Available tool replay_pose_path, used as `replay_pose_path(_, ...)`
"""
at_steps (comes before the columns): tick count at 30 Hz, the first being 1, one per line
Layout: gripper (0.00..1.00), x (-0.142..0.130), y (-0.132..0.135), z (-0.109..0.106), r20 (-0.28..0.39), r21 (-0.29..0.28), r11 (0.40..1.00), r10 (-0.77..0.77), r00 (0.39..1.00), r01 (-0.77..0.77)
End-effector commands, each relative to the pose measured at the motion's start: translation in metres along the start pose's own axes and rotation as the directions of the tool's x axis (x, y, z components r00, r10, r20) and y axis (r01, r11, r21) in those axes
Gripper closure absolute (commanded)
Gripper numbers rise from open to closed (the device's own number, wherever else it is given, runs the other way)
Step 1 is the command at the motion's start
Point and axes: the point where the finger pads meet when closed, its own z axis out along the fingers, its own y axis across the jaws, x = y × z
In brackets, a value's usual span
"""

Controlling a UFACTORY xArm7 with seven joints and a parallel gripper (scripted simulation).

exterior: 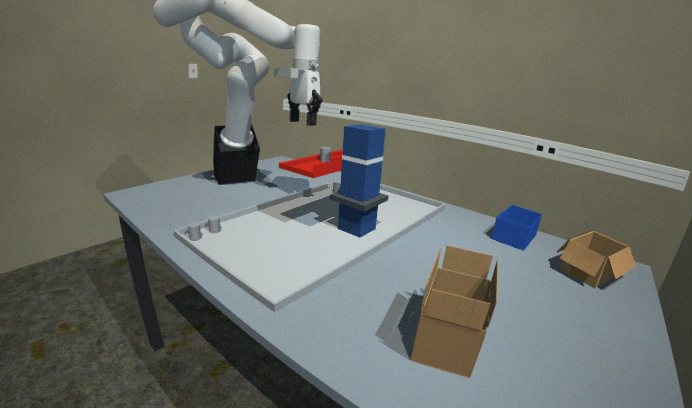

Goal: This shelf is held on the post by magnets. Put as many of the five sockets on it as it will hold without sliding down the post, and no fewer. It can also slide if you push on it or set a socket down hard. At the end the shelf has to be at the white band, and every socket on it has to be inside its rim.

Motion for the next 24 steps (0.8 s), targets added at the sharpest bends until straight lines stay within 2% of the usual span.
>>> replay_pose_path(1,0.00,0.000,0.006,0.002,0.013,0.004,0.987,-0.160,0.987,0.160)
replay_pose_path(7,0.00,-0.001,0.007,0.001,0.013,0.007,0.983,-0.181,0.983,0.181)
replay_pose_path(11,0.00,-0.009,0.006,-0.020,0.009,0.059,0.984,-0.167,0.986,0.166)
replay_pose_path(13,0.00,-0.009,0.006,-0.020,0.009,0.059,0.984,-0.167,0.986,0.166)
replay_pose_path(16,0.00,-0.024,0.011,-0.059,0.013,0.159,0.978,-0.137,0.991,0.133)
replay_pose_path(17,0.00,-0.024,0.011,-0.059,0.013,0.159,0.978,-0.137,0.991,0.133)
replay_pose_path(18,0.00,-0.030,0.016,-0.076,0.018,0.202,0.972,-0.122,0.992,0.116)
replay_pose_path(19,0.00,-0.030,0.016,-0.076,0.018,0.202,0.972,-0.122,0.992,0.116)
replay_pose_path(20,0.00,-0.035,0.022,-0.094,0.027,0.249,0.964,-0.106,0.994,0.096)
replay_pose_path(21,0.00,-0.035,0.022,-0.094,0.027,0.249,0.964,-0.106,0.994,0.096)
replay_pose_path(22,0.00,-0.040,0.032,-0.112,0.040,0.298,0.952,-0.088,0.995,0.073)
replay_pose_path(24,0.00,-0.040,0.032,-0.112,0.040,0.298,0.952,-0.088,0.995,0.073)
